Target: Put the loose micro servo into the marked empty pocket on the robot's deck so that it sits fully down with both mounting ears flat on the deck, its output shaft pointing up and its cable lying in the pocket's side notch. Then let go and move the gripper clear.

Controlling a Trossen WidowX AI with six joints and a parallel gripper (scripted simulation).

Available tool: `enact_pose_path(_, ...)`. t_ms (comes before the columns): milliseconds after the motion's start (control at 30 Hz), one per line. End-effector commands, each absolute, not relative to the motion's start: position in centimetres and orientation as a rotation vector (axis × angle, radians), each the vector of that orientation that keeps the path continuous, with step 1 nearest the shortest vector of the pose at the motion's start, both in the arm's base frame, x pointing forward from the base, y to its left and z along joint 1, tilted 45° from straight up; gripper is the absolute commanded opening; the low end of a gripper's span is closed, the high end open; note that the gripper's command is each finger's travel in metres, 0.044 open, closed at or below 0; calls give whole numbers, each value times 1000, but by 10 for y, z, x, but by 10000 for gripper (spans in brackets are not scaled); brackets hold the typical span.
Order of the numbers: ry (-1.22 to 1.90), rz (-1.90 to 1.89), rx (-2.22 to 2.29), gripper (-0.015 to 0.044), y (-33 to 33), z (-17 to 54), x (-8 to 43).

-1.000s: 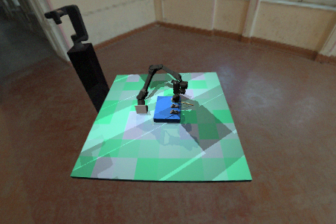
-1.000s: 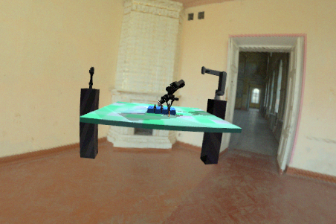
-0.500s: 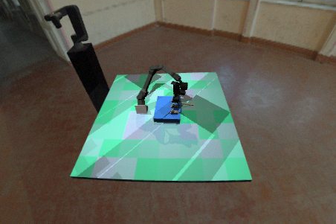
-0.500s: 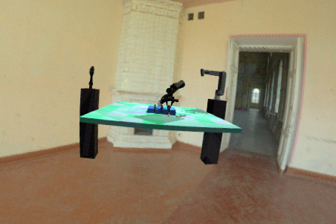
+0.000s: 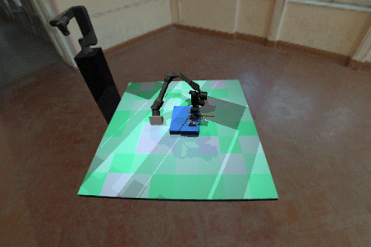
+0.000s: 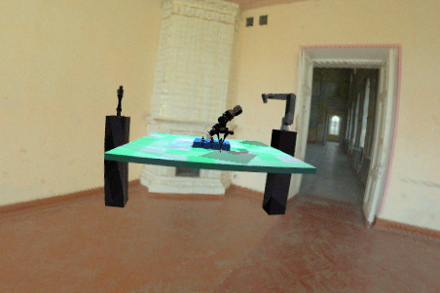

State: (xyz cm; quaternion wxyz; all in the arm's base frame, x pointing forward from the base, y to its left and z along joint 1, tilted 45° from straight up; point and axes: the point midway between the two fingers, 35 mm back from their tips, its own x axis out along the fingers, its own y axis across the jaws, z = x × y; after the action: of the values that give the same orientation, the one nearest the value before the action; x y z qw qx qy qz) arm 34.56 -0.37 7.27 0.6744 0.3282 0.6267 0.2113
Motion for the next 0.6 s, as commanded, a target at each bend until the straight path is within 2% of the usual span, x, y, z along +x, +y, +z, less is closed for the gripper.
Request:
enact_pose_path(0, 1410, 472, 743, 157, -4, 73, 346)
enact_pose_path(67, 1410, 472, 743, 187, -4, 73, 346)
enact_pose_path(467, 1411, 471, 742, 187, -29, 96, 341)
enact_pose_path(567, 1410, 463, 747, 266, -34, 101, 327)
